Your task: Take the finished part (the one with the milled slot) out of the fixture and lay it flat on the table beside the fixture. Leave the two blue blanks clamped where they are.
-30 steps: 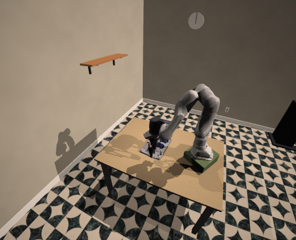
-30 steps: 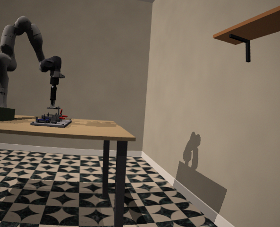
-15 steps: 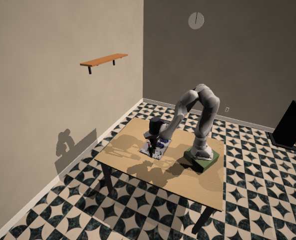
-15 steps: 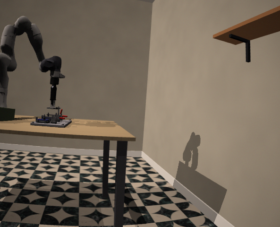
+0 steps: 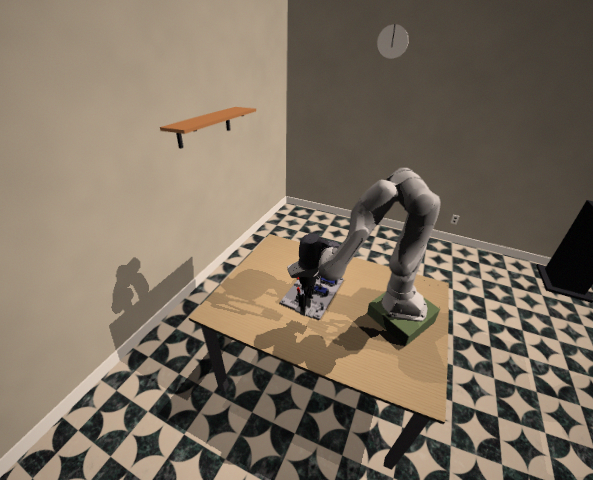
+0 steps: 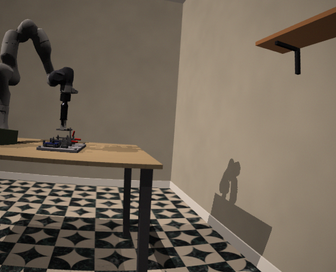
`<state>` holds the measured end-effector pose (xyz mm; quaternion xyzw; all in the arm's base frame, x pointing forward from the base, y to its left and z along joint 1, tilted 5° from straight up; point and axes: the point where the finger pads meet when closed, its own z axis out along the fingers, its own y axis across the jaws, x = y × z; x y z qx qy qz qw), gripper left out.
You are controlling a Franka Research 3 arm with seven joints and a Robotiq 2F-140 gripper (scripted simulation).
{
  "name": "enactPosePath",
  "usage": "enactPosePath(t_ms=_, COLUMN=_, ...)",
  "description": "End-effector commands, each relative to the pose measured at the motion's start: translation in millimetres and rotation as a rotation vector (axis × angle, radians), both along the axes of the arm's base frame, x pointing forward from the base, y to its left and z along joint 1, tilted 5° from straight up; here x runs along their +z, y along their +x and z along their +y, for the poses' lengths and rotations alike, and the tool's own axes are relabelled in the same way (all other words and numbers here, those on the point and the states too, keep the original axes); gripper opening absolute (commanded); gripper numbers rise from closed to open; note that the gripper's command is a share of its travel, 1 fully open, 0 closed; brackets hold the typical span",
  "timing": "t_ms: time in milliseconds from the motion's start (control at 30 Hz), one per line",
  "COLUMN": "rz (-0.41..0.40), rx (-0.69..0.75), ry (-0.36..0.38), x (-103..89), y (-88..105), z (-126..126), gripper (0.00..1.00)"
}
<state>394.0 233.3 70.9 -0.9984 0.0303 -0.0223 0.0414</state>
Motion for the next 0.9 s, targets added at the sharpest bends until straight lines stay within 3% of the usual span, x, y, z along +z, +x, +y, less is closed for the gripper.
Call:
enactPosePath(t_ms=0, rz=0.0, rx=-0.002, ry=-0.001, x=0.3, y=0.3, z=0.3, gripper=0.0)
enactPosePath(t_ms=867, rz=0.001, rx=-0.007, ry=0.0, x=-3.0, y=0.5, z=0.5, gripper=0.0)
